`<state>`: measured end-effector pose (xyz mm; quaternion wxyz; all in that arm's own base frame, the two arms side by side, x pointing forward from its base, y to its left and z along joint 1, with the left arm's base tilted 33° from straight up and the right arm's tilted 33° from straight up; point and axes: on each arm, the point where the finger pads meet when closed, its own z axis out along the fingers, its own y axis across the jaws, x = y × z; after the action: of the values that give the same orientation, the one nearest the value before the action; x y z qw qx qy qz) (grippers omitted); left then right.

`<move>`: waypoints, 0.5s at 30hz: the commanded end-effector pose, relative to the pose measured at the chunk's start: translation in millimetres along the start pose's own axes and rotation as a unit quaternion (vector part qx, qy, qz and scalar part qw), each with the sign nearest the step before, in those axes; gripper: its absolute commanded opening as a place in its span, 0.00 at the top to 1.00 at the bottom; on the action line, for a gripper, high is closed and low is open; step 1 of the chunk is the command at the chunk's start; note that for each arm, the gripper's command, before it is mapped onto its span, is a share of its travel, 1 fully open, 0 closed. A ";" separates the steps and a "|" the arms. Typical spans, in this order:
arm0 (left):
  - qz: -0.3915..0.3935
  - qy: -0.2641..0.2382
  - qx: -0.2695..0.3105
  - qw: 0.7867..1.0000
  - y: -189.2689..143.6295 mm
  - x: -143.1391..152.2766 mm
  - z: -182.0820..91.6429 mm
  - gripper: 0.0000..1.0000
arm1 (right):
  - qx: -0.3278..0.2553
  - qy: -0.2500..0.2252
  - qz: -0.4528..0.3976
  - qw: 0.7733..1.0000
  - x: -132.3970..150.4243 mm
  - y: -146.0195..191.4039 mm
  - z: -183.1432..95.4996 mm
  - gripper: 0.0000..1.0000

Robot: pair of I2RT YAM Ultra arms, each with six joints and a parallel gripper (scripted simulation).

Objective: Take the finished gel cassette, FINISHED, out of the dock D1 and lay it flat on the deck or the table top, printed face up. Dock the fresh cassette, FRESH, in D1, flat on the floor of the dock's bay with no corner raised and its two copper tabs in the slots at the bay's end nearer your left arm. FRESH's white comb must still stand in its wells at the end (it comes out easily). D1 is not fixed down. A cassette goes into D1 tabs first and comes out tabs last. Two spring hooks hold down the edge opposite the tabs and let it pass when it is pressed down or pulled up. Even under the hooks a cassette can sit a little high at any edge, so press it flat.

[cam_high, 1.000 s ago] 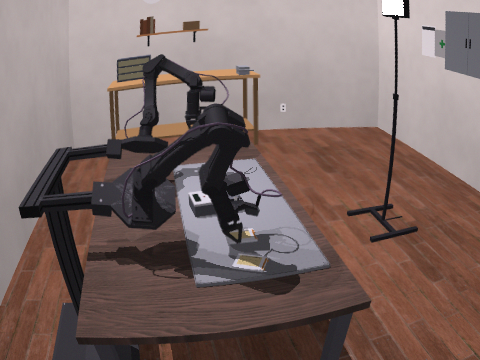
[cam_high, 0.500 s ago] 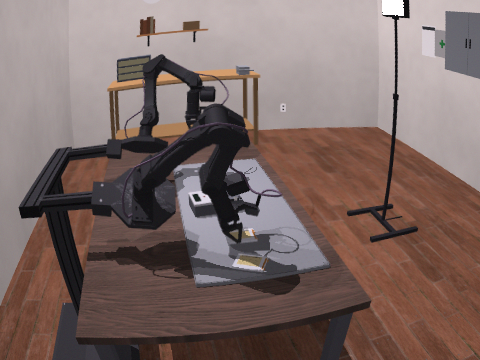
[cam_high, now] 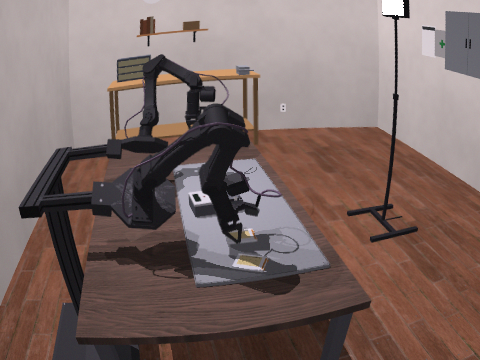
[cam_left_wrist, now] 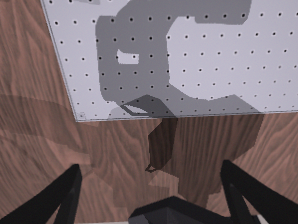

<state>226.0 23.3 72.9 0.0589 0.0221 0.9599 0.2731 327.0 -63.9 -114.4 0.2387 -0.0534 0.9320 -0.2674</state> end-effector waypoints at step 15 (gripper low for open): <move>-0.013 -0.013 0.010 1.000 1.6 -6.0 -9.3 0.00 | 0.000 -0.006 0.001 1.000 -10.1 0.1 -27.1 1.00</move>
<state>226.0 23.3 72.9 0.0589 0.0221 0.9599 0.2731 331.0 -54.9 -96.6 0.2470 -0.0512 0.9300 -0.2674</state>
